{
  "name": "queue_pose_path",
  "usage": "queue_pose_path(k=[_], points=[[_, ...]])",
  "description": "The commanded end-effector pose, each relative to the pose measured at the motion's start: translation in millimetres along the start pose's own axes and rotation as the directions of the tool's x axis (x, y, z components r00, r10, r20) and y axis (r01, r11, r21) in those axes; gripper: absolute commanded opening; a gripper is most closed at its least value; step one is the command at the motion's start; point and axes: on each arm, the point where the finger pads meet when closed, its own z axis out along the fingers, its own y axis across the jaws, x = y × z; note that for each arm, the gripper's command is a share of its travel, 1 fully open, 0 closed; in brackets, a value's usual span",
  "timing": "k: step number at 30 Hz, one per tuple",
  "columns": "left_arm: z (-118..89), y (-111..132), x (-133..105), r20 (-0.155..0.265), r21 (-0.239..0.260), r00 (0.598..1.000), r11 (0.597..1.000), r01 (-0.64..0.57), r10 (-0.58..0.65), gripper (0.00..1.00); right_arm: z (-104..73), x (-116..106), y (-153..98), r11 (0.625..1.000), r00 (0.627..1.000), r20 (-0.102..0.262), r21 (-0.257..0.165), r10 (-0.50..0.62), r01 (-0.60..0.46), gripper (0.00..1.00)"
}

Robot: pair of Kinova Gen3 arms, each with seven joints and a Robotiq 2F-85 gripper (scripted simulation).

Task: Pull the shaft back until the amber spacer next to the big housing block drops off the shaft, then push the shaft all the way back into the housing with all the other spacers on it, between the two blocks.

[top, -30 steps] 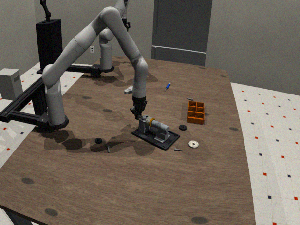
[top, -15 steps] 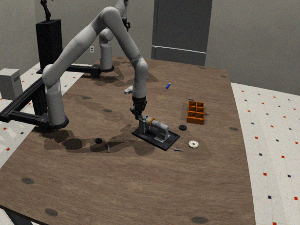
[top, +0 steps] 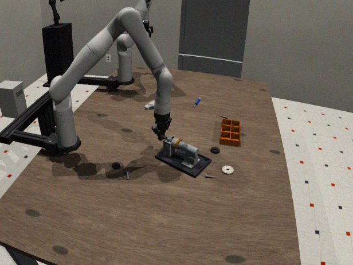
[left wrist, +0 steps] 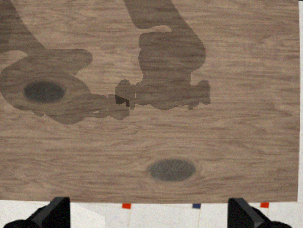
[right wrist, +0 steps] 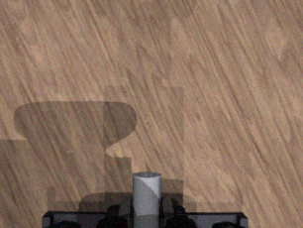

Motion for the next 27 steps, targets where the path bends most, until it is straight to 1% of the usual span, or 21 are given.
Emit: queue_pose_path(k=[1,27], points=[[-0.7,0.1,-0.3,0.002,0.0,1.0,1.0,0.0,0.0,1.0,-0.7,2.5,0.5,1.0,1.0,0.001,-0.001,0.0,0.0,0.099],[-0.7,0.1,-0.3,0.002,0.0,1.0,1.0,0.0,0.0,1.0,-0.9,6.7,0.5,1.0,1.0,0.001,-0.001,0.0,0.0,0.099]])
